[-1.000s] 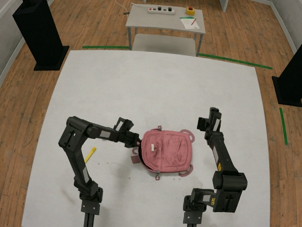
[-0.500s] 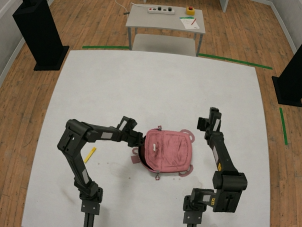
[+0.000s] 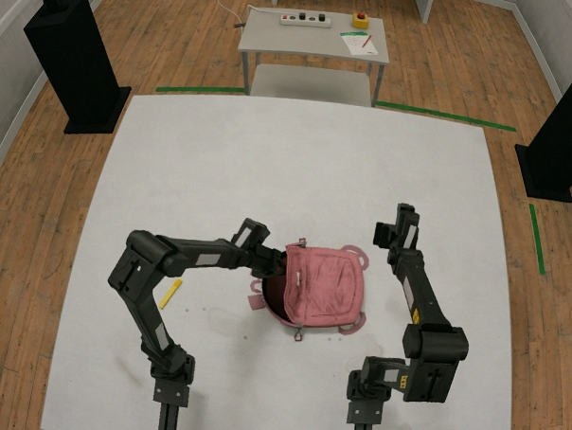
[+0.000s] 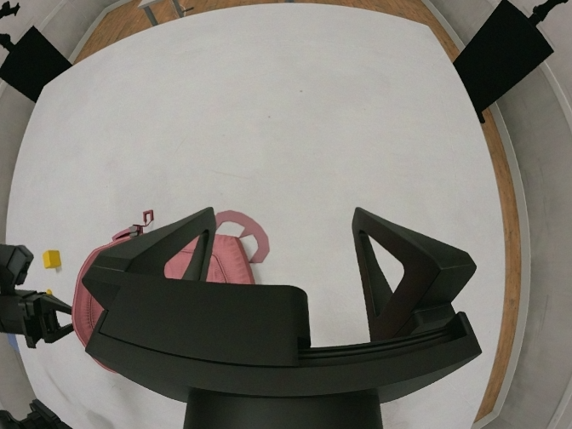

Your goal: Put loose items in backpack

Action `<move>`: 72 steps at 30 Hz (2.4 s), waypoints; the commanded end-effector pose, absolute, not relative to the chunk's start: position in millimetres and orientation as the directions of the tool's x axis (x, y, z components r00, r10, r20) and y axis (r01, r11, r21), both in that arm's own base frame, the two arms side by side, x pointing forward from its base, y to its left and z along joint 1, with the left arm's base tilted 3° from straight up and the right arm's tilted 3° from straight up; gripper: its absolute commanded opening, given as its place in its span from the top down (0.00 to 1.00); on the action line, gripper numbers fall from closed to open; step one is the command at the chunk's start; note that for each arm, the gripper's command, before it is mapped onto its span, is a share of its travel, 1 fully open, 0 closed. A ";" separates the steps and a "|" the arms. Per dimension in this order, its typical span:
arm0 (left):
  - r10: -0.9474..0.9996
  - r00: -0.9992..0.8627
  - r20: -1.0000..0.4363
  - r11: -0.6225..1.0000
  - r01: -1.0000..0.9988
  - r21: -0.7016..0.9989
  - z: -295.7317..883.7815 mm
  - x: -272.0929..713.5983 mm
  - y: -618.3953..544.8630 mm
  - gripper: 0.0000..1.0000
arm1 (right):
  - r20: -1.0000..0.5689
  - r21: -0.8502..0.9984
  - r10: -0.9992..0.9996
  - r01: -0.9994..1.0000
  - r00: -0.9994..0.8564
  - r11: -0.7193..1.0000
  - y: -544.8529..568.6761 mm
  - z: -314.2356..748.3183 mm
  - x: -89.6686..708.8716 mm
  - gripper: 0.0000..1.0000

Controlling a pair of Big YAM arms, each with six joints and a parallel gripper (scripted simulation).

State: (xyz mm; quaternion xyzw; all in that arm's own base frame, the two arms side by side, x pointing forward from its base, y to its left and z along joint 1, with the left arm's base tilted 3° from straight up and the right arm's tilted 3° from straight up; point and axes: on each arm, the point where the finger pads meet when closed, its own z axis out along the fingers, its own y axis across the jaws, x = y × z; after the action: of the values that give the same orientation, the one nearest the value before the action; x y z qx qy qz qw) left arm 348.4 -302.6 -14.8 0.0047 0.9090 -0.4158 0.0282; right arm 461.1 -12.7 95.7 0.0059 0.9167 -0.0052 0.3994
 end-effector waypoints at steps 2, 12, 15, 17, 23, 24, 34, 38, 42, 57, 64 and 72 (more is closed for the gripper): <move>-0.020 -0.995 -0.095 0.628 0.061 -0.776 4.6 367.3 -331.9 1.00 | -0.766 -0.006 0.003 0.012 -0.643 1.000 -12.1 117.1 476.9 0.10; -0.019 -0.996 -0.085 0.630 0.053 -0.775 3.8 365.5 -362.1 1.00 | -0.766 -0.006 0.003 0.012 -0.643 1.000 -12.1 117.1 476.9 0.10; -0.020 -0.996 -0.084 0.629 0.053 -0.775 2.6 365.2 -368.2 1.00 | -0.766 -0.006 0.003 0.012 -0.643 1.000 -12.1 117.1 476.9 0.10; -0.020 -0.996 -0.084 0.629 0.053 -0.775 1.7 365.1 -372.3 1.00 | -0.766 -0.006 0.003 0.012 -0.643 1.000 -12.1 117.1 476.9 0.10; -0.020 -0.996 -0.084 0.629 0.053 -0.776 0.0 364.9 -380.4 1.00 | -0.766 -0.006 0.003 0.012 -0.643 1.000 -12.1 117.1 476.9 0.10; -0.020 -0.996 -0.083 0.627 0.052 -0.777 -4.1 364.4 -400.9 1.00 | -0.766 -0.006 0.003 0.012 -0.643 1.000 -12.1 117.1 476.9 0.10; -0.020 -0.997 -0.081 0.627 0.051 -0.778 -15.9 363.8 -416.2 1.00 | -0.766 -0.006 0.003 0.012 -0.643 1.000 -12.1 117.1 476.9 0.10; -0.020 -0.997 -0.079 0.626 0.050 -0.778 -31.3 363.5 -435.8 1.00 | -0.766 -0.006 0.003 0.012 -0.643 1.000 -12.1 117.1 476.9 0.10; -0.020 -0.997 -0.079 0.626 0.049 -0.778 -33.1 363.5 -437.4 1.00 | -0.766 -0.006 0.003 0.012 -0.643 1.000 -12.1 117.1 476.9 0.10; -0.020 -0.997 -0.077 0.627 0.048 -0.778 -56.9 363.3 -450.0 1.00 | -0.766 -0.006 0.003 0.012 -0.643 1.000 -12.1 117.1 476.9 0.10; -0.022 -0.997 -0.074 0.627 0.044 -0.777 -83.6 364.0 -457.1 1.00 | -0.766 -0.006 0.003 0.012 -0.643 1.000 -12.1 117.1 476.9 0.10; -0.024 -0.997 -0.073 0.638 0.041 -0.769 -76.8 359.4 -424.6 1.00 | -0.766 -0.006 0.003 0.012 -0.643 1.000 -12.1 117.1 476.9 0.10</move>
State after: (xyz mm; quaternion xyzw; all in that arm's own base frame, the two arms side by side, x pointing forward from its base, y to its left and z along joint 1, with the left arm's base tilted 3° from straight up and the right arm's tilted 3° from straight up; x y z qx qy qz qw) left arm 349.5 -434.7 -104.0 -0.0008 0.9098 -0.4146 0.0200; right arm 461.1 -12.7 95.7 0.0059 0.9167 -0.0052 0.3994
